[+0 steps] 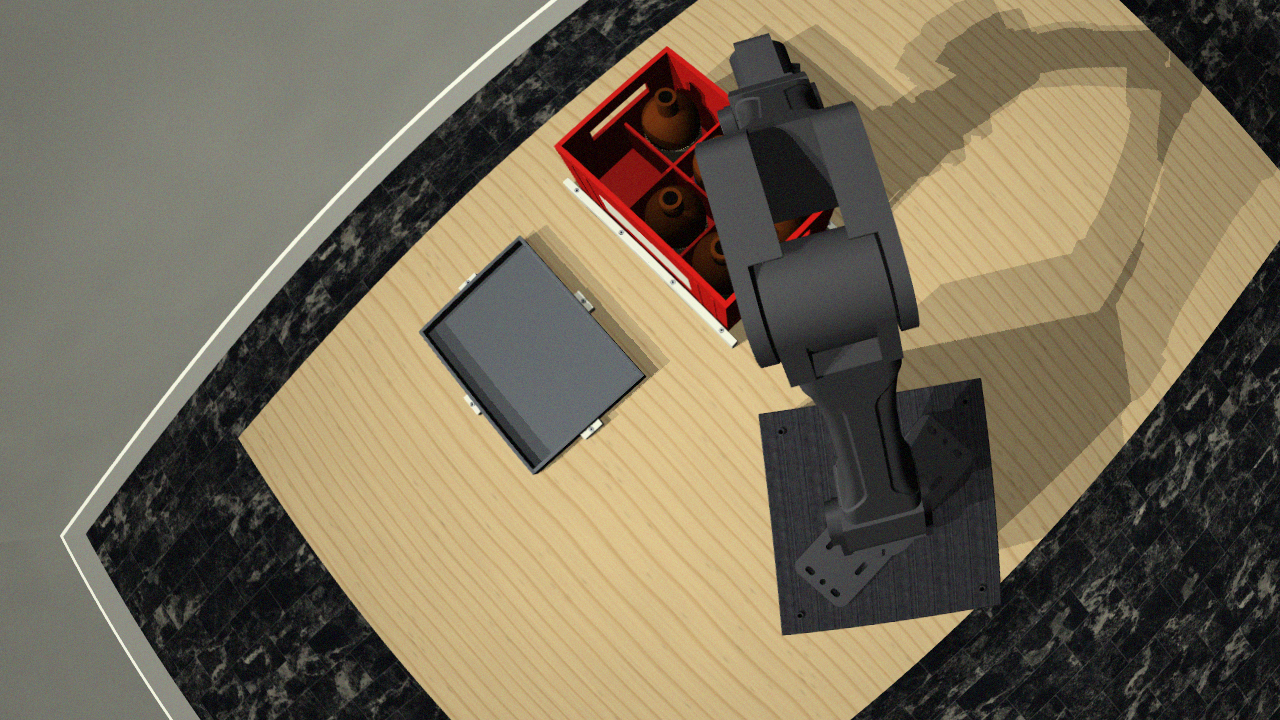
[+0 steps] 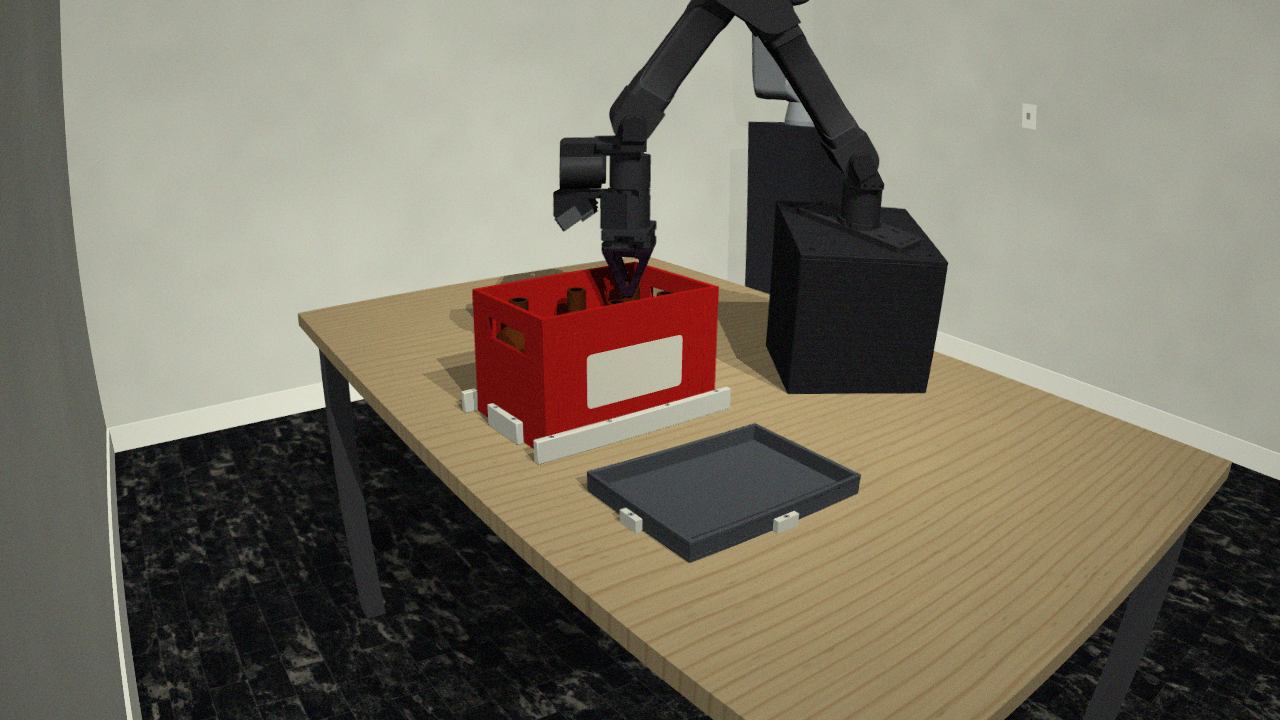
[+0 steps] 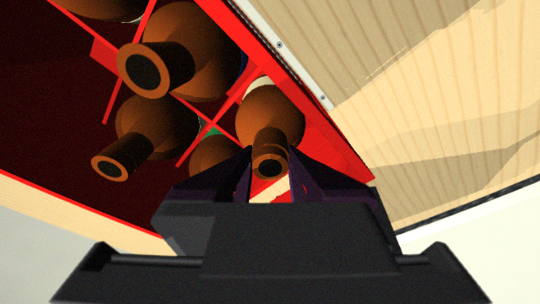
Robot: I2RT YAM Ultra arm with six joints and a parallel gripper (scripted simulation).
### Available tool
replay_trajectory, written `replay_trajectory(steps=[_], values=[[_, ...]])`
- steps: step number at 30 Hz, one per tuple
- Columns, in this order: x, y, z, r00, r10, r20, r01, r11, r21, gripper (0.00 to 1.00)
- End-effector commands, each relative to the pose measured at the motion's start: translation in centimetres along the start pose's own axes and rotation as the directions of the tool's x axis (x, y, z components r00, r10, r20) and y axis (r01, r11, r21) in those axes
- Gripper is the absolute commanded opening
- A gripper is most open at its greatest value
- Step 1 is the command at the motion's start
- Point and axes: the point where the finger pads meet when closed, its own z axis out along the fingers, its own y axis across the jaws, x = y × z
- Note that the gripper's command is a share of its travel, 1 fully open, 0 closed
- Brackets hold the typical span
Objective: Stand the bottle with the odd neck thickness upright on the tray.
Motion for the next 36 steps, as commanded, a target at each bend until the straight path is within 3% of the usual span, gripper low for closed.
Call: replay_trajectory(steps=[1,34,35,36], values=[[0.06,0.07,-0.17,1.000,0.001,0.007,-0.001,1.000,-0.002,0.00],[0.06,0.07,-0.17,1.000,0.001,0.007,-0.001,1.000,-0.002,0.00],[0.06,0.07,-0.17,1.000,0.001,0.007,-0.001,1.000,-0.002,0.61],[0.05,0.07,-0.17,1.000,0.001,0.007,-0.001,1.000,-0.002,0.61]])
